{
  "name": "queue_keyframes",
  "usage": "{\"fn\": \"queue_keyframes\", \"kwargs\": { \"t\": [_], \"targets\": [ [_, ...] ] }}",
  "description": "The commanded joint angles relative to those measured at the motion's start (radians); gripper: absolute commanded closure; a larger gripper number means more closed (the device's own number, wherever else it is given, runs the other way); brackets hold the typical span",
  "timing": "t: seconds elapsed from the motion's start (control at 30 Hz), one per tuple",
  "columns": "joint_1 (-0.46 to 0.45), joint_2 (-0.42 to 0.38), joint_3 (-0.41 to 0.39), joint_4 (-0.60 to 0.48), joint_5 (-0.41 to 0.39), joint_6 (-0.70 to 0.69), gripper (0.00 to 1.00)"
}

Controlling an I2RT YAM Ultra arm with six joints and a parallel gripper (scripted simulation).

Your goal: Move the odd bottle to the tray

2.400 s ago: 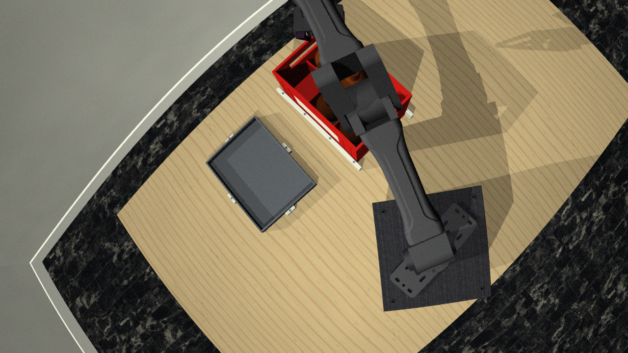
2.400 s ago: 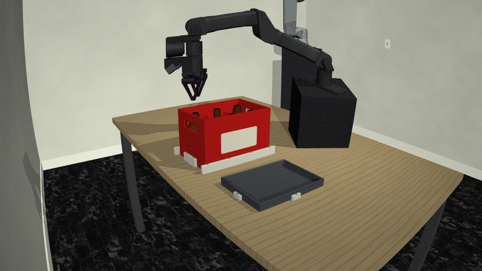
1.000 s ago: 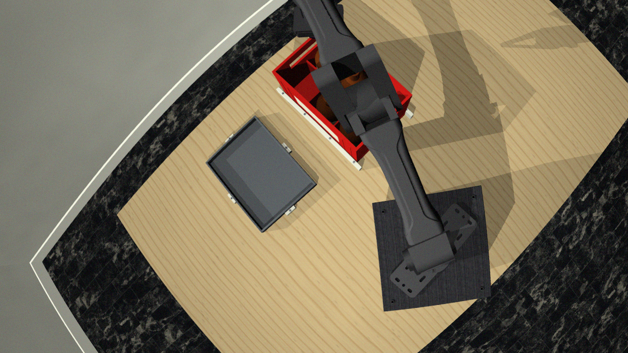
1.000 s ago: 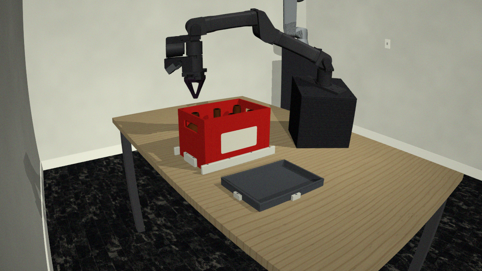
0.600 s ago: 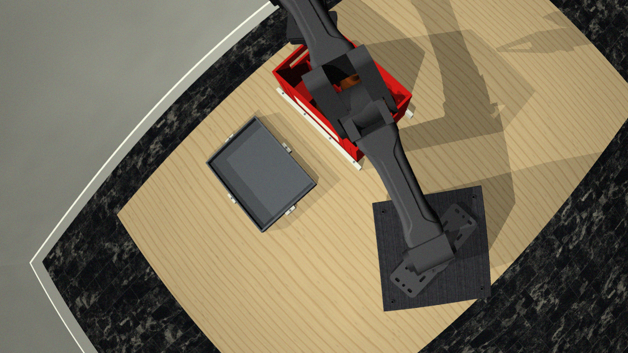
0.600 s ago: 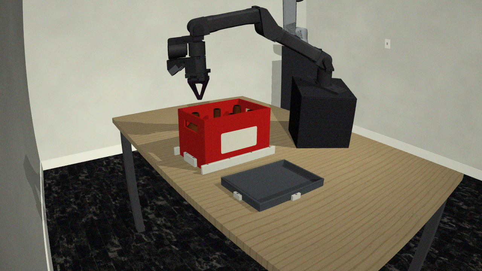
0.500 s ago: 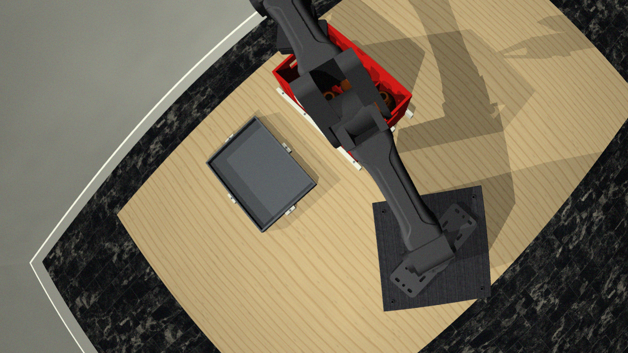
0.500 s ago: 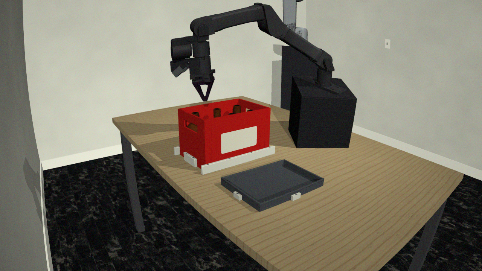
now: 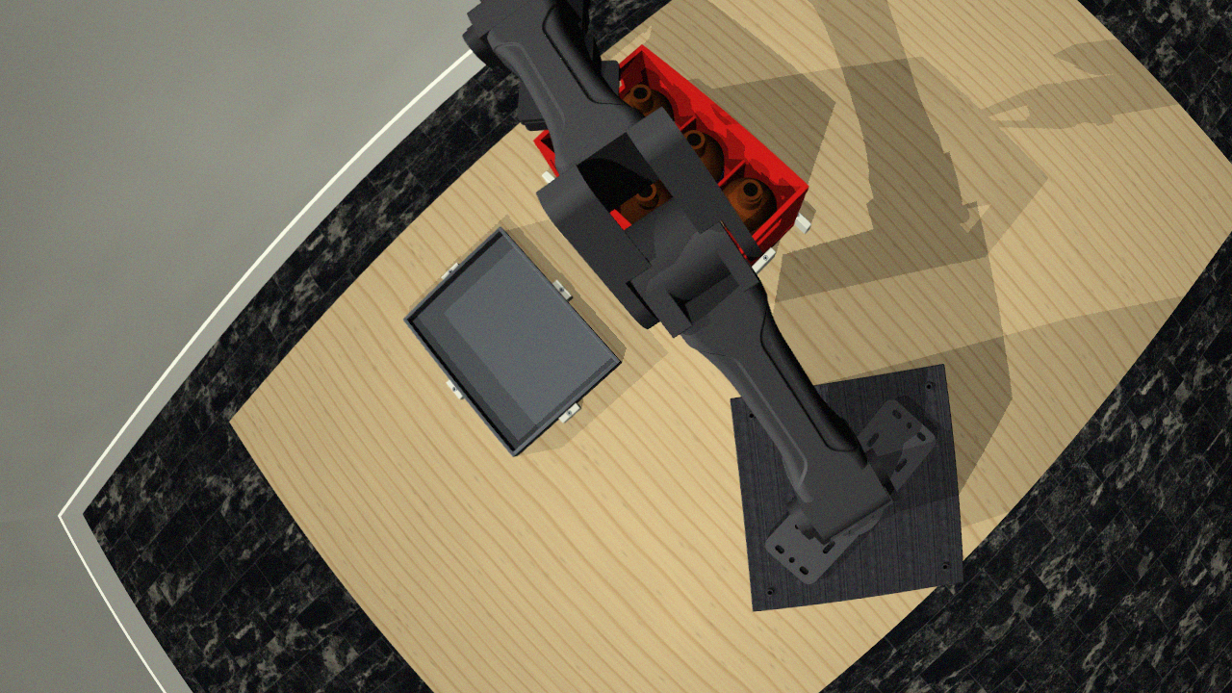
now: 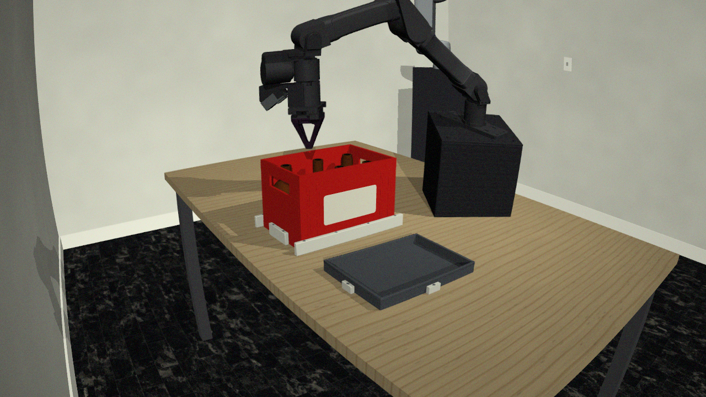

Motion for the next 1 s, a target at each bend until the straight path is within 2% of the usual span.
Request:
{"fn": "queue_keyframes", "kwargs": {
  "t": [0.0, 0.23, 0.27, 0.97],
  "targets": [
    [-0.014, -0.039, -0.012, 0.03, 0.012, 0.012, 1.0],
    [-0.014, -0.04, -0.013, 0.031, 0.012, 0.012, 1.0],
    [-0.014, -0.045, 0.022, 0.034, 0.012, 0.008, 0.39],
    [-0.013, -0.044, 0.022, 0.027, 0.012, 0.008, 0.39]
  ]
}}
